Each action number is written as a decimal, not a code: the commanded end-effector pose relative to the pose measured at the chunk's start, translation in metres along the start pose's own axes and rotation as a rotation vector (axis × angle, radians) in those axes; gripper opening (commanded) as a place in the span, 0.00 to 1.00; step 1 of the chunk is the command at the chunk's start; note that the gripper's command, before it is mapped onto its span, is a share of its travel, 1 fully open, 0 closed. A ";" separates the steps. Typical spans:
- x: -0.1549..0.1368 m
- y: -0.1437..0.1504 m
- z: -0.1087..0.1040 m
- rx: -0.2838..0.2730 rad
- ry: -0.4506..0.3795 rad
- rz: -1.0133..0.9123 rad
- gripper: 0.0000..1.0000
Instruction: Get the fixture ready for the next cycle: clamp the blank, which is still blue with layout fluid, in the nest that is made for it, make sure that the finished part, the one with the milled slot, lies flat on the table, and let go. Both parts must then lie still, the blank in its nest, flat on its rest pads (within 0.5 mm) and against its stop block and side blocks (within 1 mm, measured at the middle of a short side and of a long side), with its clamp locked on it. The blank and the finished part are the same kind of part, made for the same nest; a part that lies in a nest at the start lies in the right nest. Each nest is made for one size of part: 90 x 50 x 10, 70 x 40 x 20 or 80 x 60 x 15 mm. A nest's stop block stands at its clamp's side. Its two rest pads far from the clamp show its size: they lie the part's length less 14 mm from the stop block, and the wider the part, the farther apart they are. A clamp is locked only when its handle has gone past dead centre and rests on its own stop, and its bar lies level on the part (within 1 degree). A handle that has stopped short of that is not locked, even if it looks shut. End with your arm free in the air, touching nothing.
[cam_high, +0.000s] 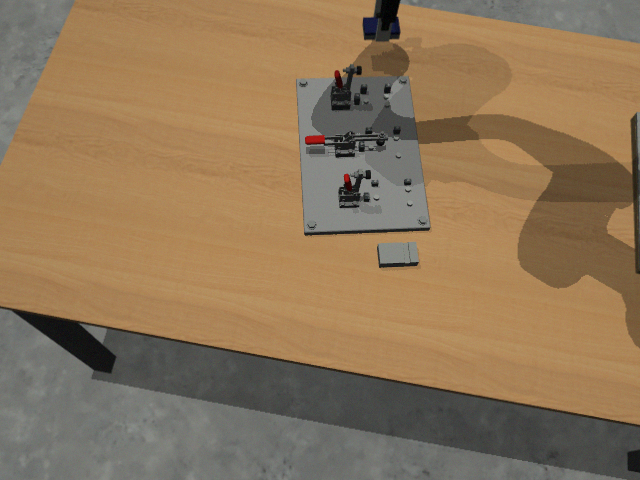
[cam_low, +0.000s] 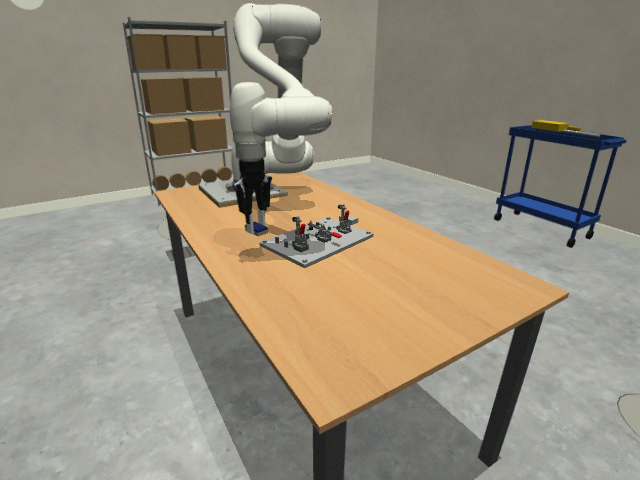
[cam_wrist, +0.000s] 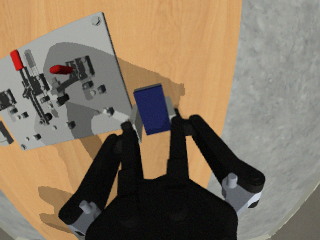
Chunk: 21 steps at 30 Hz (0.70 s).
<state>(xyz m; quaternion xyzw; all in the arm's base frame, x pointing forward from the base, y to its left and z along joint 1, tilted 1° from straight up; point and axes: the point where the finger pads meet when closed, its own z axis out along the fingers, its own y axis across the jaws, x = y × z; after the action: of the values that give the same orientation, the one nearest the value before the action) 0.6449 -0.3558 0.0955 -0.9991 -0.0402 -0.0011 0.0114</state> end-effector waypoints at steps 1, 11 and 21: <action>0.001 -0.022 0.000 -0.001 0.003 0.002 0.00; 0.002 -0.063 0.003 -0.001 0.003 0.002 0.00; 0.003 -0.097 0.005 -0.001 0.003 0.002 0.00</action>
<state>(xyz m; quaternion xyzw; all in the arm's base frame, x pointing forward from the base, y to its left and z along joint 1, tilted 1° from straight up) 0.6397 -0.2686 0.0918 -0.9991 -0.0411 -0.0007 0.0108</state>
